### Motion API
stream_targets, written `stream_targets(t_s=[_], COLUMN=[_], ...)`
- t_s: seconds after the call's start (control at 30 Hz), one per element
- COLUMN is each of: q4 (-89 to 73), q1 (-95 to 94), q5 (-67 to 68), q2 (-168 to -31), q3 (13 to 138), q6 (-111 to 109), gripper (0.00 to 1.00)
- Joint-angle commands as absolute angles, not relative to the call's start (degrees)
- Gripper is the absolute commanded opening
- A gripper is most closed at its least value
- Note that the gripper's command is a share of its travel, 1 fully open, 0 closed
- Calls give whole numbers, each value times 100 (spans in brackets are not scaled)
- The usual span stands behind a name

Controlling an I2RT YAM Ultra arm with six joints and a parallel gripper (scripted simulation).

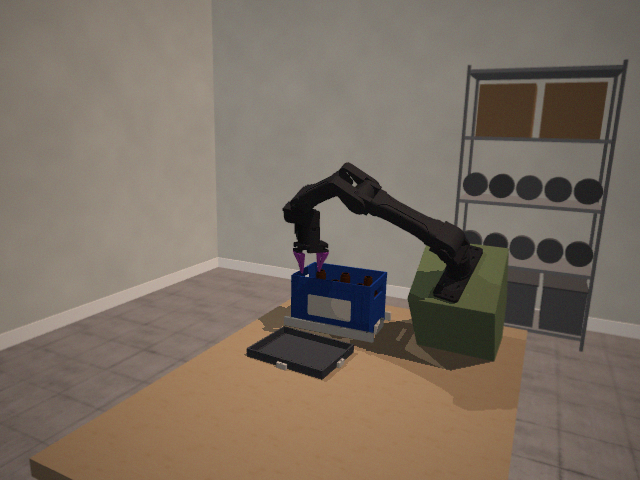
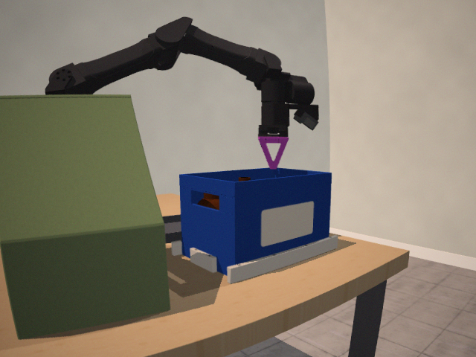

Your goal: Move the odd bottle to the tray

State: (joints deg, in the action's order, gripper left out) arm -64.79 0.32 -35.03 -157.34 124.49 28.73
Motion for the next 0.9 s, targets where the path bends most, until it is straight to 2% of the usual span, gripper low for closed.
stream_targets(t_s=[0.0, 0.87], q4=[-6443, -6368], q1=[158, 150], q5=[-3491, -3495], q2=[-15680, -15716], q3=[12597, 12545], q6=[2877, 2905], gripper=[61, 61])
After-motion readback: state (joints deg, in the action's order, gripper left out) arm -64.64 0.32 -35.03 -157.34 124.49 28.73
